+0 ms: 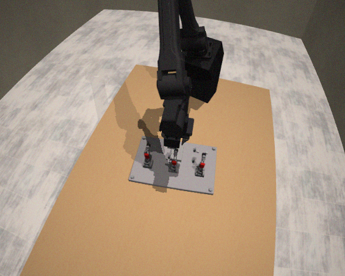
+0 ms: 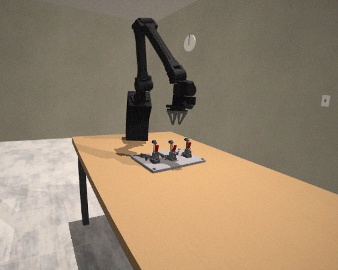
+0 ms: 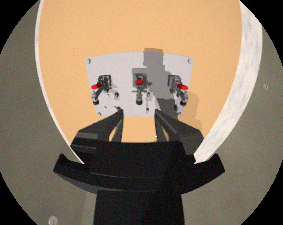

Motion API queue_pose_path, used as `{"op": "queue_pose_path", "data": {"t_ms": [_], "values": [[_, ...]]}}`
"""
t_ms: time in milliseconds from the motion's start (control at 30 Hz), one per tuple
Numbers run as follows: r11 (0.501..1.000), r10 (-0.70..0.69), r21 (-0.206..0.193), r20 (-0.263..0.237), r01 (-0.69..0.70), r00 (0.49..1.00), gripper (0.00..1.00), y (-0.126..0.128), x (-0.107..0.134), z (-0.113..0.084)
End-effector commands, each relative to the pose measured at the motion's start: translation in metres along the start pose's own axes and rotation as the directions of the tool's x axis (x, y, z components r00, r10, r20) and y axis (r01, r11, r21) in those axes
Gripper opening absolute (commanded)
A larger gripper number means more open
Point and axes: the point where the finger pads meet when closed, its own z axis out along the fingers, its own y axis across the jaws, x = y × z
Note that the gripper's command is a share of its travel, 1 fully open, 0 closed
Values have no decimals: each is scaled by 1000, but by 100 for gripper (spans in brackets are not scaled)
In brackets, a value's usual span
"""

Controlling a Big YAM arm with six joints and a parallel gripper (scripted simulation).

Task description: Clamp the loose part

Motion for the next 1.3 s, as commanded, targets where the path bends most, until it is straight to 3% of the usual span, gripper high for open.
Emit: {"op": "queue_pose_path", "data": {"t_ms": [0,300,533,700,1267], "values": [[1000,6,6,25,-6,1000,45,-7,-22,-1],[1000,7,6,33,-7,999,45,-7,-24,15],[1000,-3,4,-6,3,1000,45,-4,-1,51],[1000,-3,4,-8,3,1000,45,-4,0,73],[1000,4,6,23,-4,1000,45,-6,-18,108]]}}
